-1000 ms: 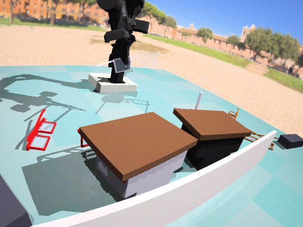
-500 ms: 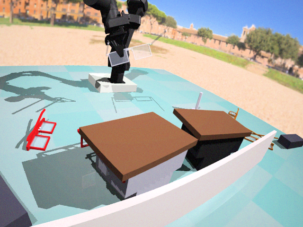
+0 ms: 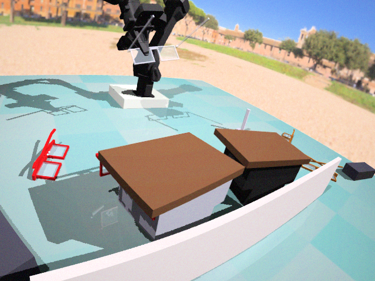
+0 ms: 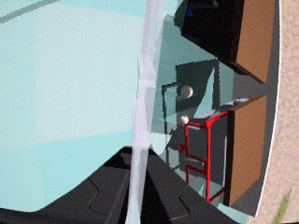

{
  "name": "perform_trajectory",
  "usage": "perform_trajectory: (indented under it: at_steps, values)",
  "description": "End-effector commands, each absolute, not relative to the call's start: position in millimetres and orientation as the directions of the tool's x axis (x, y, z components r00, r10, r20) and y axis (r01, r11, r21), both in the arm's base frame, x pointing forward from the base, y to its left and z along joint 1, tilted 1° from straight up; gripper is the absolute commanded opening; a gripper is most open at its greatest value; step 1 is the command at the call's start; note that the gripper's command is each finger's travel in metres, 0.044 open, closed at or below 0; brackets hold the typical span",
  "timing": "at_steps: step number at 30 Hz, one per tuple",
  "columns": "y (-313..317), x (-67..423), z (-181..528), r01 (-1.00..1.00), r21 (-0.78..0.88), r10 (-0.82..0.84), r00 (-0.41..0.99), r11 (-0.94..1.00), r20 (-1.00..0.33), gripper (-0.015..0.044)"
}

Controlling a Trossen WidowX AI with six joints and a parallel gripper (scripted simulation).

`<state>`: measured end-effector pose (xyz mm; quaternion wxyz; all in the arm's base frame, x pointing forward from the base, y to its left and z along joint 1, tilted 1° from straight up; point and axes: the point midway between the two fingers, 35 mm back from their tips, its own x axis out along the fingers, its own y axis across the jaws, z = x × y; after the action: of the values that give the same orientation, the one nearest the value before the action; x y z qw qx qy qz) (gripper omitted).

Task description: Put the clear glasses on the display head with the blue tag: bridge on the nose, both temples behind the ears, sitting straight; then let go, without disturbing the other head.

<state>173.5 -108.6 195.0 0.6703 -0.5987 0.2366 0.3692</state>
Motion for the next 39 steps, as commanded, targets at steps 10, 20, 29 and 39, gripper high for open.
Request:
perform_trajectory:
  at_steps: [10, 20, 29, 39]
  values:
    - [-111.8, 165.0, 202.1, -0.7, -0.7, 0.171, 0.679, -0.143, -0.714, 0.0]
    - [-111.8, 165.0, 202.1, -0.7, -0.7, 0.171, 0.679, -0.143, -0.714, 0.0]
    - [-111.8, 165.0, 202.1, -0.7, -0.7, 0.171, 0.679, -0.143, -0.714, 0.0]
    - [-107.4, 170.2, 198.6, -0.731, -0.673, 0.2, 0.646, -0.115, -0.737, 0.0]
